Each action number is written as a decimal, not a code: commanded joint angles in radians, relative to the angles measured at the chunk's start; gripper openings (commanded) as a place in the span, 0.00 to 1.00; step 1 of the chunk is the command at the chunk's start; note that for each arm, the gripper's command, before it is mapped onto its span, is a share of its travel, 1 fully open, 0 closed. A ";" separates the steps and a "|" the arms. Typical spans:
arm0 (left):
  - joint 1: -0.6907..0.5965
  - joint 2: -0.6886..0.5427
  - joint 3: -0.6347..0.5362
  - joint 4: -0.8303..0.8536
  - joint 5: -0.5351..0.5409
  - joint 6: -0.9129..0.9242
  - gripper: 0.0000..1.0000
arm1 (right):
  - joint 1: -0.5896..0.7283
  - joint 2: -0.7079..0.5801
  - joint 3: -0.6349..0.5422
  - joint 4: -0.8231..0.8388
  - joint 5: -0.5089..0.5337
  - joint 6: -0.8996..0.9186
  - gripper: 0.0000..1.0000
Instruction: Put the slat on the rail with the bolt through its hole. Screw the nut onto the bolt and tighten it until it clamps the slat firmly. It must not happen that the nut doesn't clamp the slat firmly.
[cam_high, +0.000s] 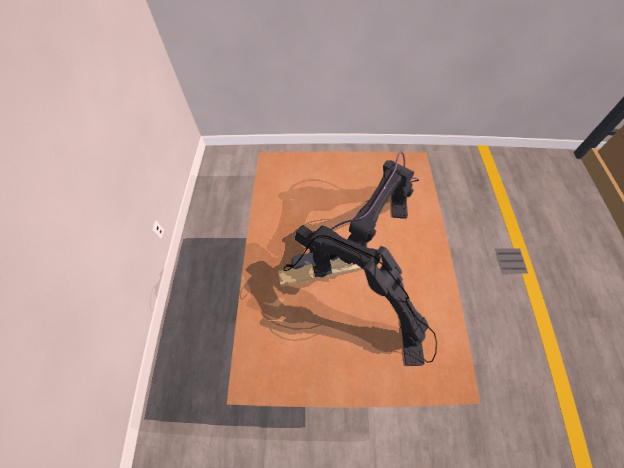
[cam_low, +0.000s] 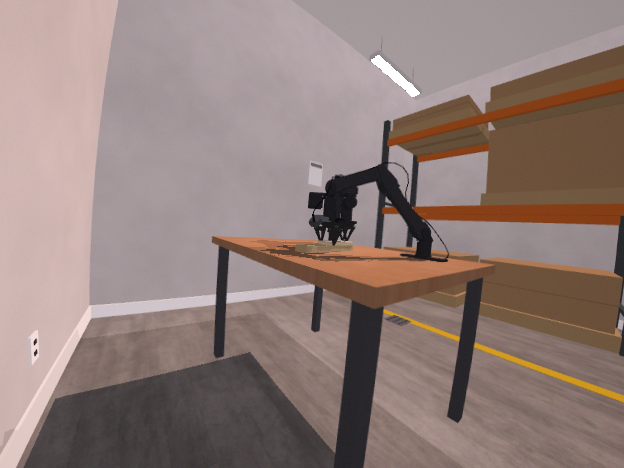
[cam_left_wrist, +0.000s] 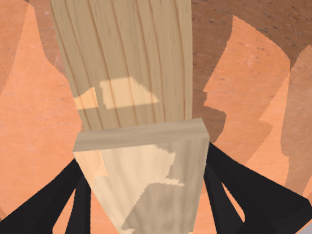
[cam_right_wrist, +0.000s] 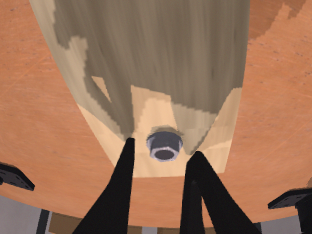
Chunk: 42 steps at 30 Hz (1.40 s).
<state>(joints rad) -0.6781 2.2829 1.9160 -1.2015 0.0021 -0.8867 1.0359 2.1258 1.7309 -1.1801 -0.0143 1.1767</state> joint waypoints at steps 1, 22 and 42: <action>0.000 -0.009 0.004 -0.001 -0.002 -0.003 0.72 | 0.000 -0.008 0.004 0.001 0.000 0.000 0.23; 0.000 -0.009 0.004 -0.001 -0.002 -0.003 0.72 | 0.000 -0.008 0.004 0.001 -0.001 0.000 0.11; 0.000 -0.009 0.004 -0.001 -0.002 -0.003 0.72 | 0.000 -0.008 0.004 0.001 -0.001 0.000 0.11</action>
<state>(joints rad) -0.6781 2.2829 1.9160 -1.2015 0.0025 -0.8871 1.0359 2.1258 1.7309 -1.1793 -0.0151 1.1767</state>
